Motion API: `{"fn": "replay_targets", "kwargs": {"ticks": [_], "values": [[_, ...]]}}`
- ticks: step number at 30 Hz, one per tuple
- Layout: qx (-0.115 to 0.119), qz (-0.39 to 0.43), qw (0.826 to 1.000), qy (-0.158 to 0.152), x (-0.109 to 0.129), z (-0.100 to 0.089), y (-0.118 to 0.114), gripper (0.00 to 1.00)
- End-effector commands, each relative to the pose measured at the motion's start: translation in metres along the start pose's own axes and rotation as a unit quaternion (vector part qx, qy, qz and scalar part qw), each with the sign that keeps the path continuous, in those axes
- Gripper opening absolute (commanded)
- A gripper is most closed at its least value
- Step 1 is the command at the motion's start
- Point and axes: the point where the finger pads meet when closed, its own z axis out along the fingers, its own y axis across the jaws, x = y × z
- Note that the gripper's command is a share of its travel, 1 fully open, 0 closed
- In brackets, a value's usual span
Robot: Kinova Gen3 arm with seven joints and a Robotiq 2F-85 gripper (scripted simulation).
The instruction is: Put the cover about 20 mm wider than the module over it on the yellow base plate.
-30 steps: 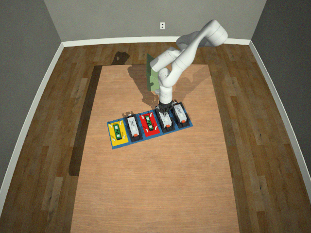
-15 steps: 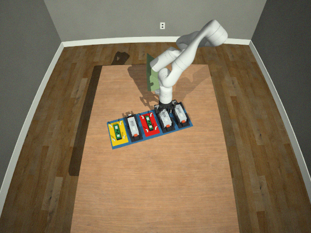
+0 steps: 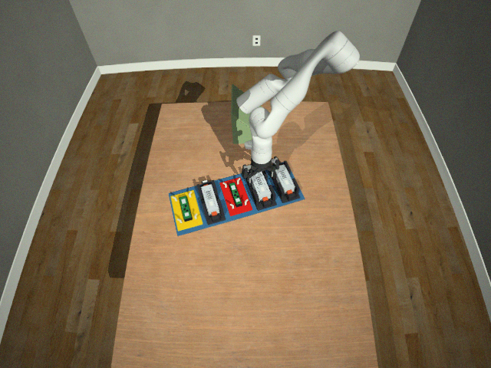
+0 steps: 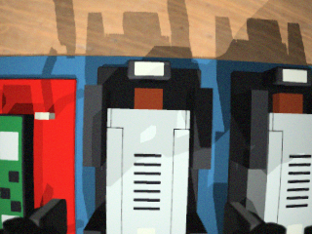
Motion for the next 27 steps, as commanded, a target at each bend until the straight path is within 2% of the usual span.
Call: {"fn": "replay_targets", "kwargs": {"ticks": [1, 27], "values": [[0.001, 0.000, 1.000, -0.001, 0.000, -0.001, 0.000, 1.00], [0.000, 0.000, 1.000, -0.001, 0.000, 0.014, 0.000, 1.00]]}}
